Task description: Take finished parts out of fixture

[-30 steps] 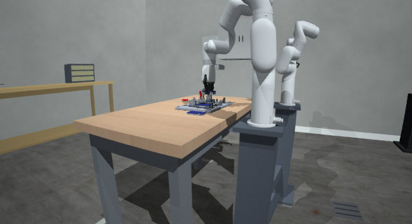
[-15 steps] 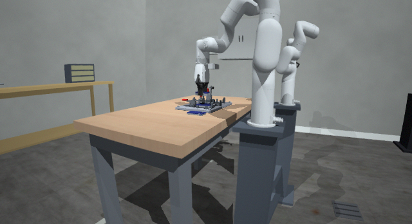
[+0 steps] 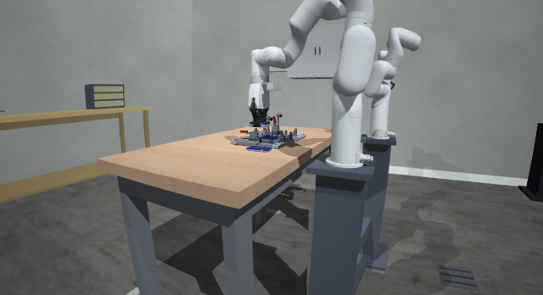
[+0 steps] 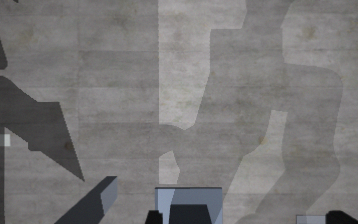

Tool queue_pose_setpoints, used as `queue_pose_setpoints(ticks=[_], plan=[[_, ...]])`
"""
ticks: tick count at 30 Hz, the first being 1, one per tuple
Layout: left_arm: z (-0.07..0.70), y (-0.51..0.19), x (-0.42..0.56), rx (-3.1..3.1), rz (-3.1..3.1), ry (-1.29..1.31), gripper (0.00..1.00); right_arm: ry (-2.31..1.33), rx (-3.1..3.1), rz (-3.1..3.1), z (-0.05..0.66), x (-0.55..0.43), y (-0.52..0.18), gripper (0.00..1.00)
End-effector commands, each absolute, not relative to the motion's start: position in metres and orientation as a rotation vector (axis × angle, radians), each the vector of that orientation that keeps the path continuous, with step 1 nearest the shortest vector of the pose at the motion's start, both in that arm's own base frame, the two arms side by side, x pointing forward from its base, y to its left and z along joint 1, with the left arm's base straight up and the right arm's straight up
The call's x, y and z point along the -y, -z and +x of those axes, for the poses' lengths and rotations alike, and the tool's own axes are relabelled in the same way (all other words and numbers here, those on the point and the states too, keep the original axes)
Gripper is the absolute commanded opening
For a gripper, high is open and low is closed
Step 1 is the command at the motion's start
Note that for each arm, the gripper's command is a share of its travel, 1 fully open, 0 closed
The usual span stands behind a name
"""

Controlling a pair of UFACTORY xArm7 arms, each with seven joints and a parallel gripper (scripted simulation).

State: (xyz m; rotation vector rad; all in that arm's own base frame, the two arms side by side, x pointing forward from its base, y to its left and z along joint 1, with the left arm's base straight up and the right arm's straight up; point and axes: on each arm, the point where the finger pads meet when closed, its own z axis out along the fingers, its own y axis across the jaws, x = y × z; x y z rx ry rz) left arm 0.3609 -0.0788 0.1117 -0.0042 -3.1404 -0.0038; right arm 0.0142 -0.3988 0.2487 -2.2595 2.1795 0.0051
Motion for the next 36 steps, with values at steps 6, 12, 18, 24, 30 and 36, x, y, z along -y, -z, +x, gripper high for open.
queue_pose_setpoints(ticks=[6,12,18,24,30,36], plan=[[0.3627,-0.1132,0.0612,3.145,-0.007,0.0,0.0,0.0,-2.181,-2.261,0.0144,0.3997,-0.25,1.0],[0.3627,-0.1132,0.0588,3.145,-0.007,0.0,0.0,0.0,-2.181,-2.261,0.0144,0.3997,-0.25,1.0],[0.3627,-0.1132,0.0587,3.145,-0.007,0.0,0.0,0.0,-2.181,-2.261,0.0144,0.3997,-0.25,1.0],[0.3627,-0.1132,0.0587,3.145,-0.007,0.0,0.0,0.0,-2.181,-2.261,0.0144,0.3997,-0.25,1.0],[0.3627,-0.1132,0.0587,3.145,-0.007,0.0,0.0,0.0,-2.181,-2.261,0.0144,0.3997,-0.25,1.0],[0.3627,-0.1132,0.0587,3.145,-0.007,0.0,0.0,0.0,-2.181,-2.261,0.0144,0.3997,-0.25,1.0]])
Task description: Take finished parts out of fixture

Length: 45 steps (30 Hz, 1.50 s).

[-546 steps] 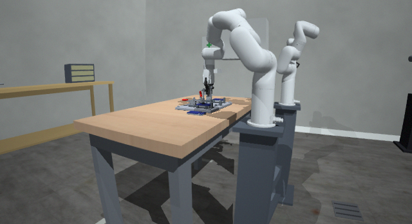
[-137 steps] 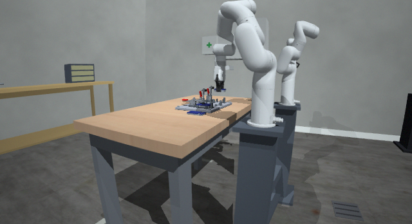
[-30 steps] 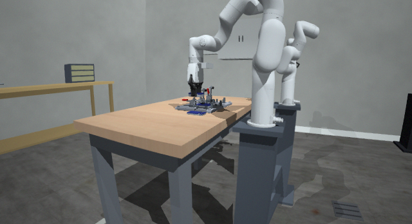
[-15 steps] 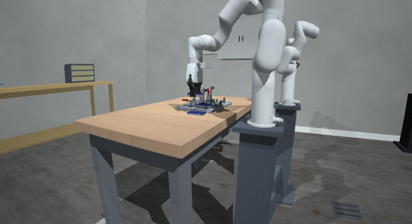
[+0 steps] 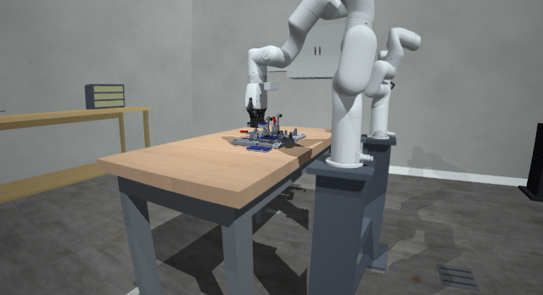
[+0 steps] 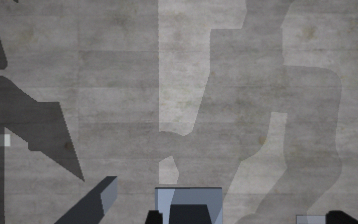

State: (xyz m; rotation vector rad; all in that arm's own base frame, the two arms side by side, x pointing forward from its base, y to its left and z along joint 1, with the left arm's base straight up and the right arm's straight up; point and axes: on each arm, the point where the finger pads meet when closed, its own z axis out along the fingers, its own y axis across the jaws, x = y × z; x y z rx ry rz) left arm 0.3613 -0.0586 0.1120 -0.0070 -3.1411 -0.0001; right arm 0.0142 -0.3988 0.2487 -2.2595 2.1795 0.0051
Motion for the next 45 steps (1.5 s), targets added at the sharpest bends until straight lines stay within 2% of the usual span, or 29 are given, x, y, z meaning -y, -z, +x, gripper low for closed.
queue_pose_setpoints(ticks=[1,17,45], plan=[[0.363,-0.113,0.059,3.145,-0.007,0.0,0.0,0.0,-2.181,-2.261,0.014,0.4,-0.25,1.0],[0.375,-0.113,0.059,3.145,-0.007,0.0,0.0,0.0,-2.181,-2.261,0.014,0.4,-0.25,1.0],[0.456,-0.113,0.059,3.146,-0.007,0.0,0.0,0.0,-2.181,-2.261,0.014,0.4,-0.25,1.0]])
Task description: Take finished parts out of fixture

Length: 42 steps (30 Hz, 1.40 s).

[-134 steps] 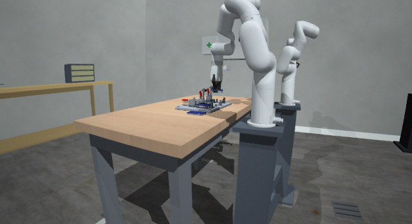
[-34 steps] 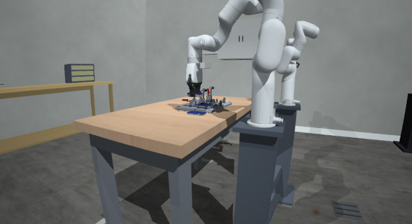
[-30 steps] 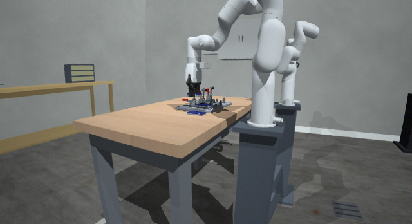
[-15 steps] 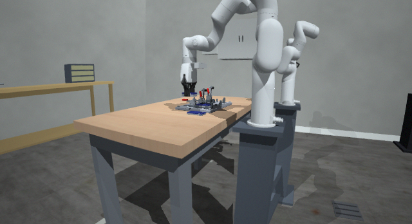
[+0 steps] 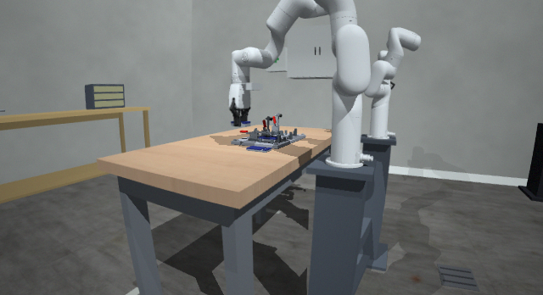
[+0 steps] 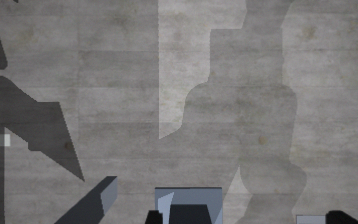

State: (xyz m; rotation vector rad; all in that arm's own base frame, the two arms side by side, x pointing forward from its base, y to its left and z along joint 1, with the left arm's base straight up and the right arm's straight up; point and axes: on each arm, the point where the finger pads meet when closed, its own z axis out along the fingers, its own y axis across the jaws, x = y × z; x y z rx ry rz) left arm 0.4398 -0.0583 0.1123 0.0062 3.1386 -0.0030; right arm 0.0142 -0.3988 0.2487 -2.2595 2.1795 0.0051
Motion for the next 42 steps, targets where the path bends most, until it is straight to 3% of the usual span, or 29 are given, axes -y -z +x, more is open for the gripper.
queue_pose_setpoints(ticks=[1,42], plan=[[0.459,-0.113,0.059,-3.137,0.007,0.0,0.0,0.0,-2.181,-2.261,0.014,0.4,-0.25,1.0],[0.476,-0.113,0.059,-3.137,0.007,0.0,0.0,0.0,-2.181,-2.261,0.014,0.4,-0.25,1.0]])
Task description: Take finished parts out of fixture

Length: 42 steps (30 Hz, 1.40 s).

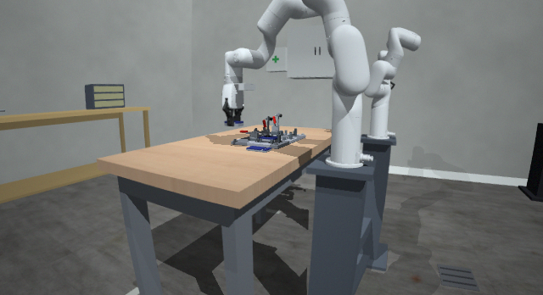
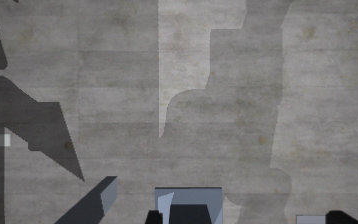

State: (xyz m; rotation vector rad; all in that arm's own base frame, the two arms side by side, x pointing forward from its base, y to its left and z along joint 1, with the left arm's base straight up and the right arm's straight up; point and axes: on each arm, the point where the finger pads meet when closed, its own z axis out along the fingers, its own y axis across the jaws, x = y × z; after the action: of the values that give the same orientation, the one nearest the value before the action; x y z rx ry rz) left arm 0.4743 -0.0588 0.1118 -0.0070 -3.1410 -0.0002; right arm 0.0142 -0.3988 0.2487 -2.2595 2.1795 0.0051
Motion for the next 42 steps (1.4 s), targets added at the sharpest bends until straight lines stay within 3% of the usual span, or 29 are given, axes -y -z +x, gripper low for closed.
queue_pose_setpoints(ticks=[1,42], plan=[[0.476,-0.113,0.059,3.146,-0.007,0.0,0.0,0.0,-2.181,-2.261,0.014,0.4,-0.25,1.0],[0.476,-0.055,0.059,3.146,-0.007,0.0,0.0,0.0,-2.181,-2.261,0.014,0.4,-0.25,1.0]])
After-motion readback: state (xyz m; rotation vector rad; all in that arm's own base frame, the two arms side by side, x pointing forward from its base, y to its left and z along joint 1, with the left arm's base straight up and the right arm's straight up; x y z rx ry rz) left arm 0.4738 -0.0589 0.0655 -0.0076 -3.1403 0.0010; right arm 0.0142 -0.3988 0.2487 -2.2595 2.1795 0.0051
